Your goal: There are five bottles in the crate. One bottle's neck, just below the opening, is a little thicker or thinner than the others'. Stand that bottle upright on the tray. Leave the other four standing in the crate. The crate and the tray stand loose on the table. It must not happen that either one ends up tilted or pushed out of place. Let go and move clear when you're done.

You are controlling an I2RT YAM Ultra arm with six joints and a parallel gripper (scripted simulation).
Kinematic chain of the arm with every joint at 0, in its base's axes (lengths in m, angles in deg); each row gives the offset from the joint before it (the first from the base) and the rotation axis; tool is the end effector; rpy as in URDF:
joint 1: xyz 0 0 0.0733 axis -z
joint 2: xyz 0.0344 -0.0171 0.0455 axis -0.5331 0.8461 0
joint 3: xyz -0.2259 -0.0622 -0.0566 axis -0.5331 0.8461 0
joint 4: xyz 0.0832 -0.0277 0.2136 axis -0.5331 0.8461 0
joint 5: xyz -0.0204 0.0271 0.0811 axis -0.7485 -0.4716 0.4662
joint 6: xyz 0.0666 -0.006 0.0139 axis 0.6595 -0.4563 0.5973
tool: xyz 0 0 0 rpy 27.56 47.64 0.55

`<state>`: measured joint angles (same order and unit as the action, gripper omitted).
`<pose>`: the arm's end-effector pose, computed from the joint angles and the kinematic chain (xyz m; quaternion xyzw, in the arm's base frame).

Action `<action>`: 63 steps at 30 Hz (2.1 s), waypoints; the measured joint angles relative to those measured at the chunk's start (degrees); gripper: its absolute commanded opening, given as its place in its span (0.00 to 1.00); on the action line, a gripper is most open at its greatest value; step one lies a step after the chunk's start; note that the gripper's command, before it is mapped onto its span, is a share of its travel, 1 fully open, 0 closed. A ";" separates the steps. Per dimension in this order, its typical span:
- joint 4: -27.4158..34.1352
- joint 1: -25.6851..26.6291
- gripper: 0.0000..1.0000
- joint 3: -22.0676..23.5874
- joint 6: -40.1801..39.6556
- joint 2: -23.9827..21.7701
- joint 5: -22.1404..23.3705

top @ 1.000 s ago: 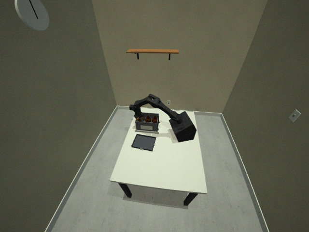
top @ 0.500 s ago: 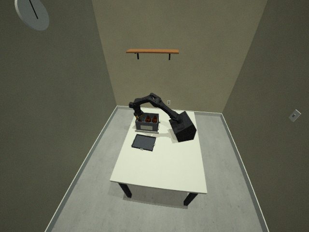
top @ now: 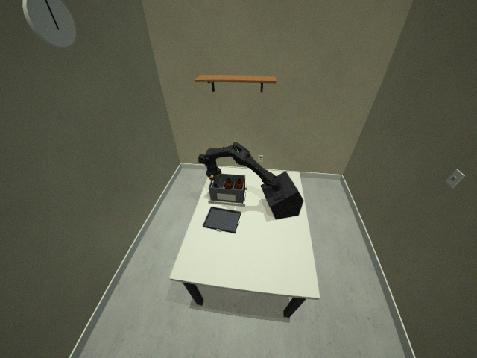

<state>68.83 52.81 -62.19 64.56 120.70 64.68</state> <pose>0.3323 -0.1065 0.2930 0.4065 0.8765 0.1677 0.1960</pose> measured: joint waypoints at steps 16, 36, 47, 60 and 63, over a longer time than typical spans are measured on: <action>1.86 0.15 0.61 -0.68 -0.39 0.00 0.07; 1.92 0.15 0.00 -0.68 -0.39 0.00 0.07; 1.92 0.15 0.00 -0.68 -0.39 0.00 0.07; 1.92 0.15 0.00 -0.68 -0.39 0.00 0.07; 1.92 0.15 0.00 -0.68 -0.39 0.00 0.07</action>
<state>70.75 52.97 -62.87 64.17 120.70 64.74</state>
